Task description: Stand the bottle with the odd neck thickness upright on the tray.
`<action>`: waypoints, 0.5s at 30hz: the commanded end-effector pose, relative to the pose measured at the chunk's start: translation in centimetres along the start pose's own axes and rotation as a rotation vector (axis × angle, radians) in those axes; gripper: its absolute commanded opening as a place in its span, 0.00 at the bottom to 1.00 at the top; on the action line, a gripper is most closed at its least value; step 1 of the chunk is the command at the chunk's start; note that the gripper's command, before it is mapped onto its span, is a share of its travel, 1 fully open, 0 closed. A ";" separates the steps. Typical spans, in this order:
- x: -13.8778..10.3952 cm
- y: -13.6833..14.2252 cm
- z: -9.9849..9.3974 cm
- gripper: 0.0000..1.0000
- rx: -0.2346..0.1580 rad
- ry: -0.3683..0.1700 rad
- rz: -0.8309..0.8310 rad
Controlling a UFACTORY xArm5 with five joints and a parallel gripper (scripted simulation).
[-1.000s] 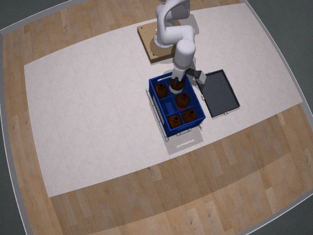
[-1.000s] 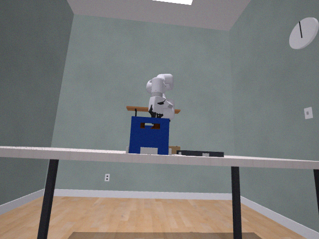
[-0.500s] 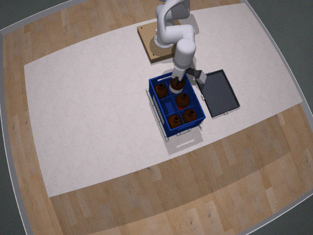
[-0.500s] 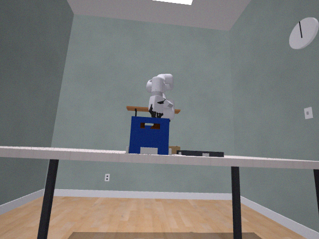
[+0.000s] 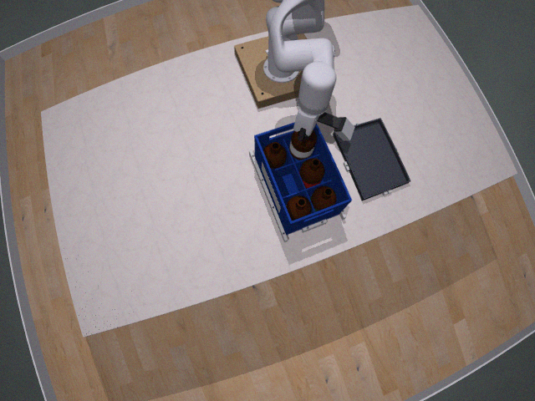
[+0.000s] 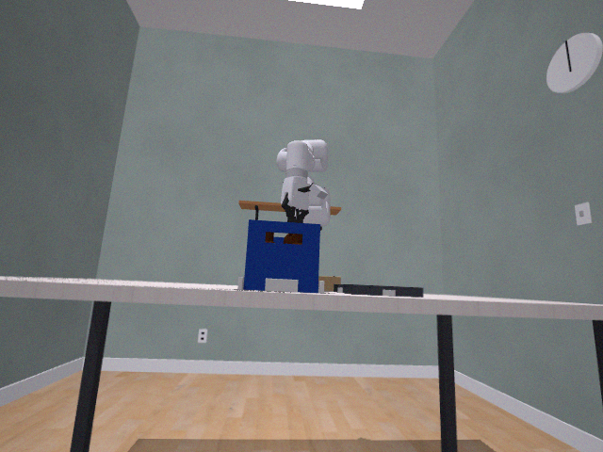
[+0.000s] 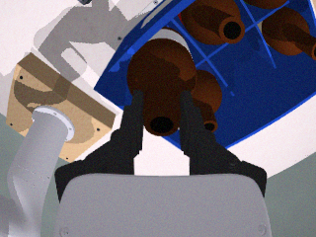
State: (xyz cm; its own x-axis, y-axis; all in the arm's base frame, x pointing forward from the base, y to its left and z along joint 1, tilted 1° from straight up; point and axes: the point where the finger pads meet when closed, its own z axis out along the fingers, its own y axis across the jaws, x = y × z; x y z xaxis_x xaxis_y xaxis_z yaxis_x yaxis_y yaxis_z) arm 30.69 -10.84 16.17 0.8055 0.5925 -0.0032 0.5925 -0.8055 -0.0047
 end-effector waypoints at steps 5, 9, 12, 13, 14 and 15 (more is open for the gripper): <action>0.1 0.1 -1.0 0.00 -0.002 0.002 0.000; 0.1 0.1 -1.4 0.00 -0.002 0.002 0.000; 0.1 0.1 -1.7 0.00 -0.002 0.002 0.000; 0.1 0.1 -1.7 0.00 -0.002 0.002 0.000; 0.1 0.1 -1.8 0.00 -0.002 0.002 0.000; 0.1 0.1 -1.8 0.00 -0.002 0.002 0.000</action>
State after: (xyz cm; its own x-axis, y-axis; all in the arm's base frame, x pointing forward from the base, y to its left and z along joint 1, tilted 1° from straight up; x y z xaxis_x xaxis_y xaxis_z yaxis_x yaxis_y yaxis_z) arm 30.69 -10.82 17.64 0.8055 0.5925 -0.0036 0.5925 -0.8055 -0.0052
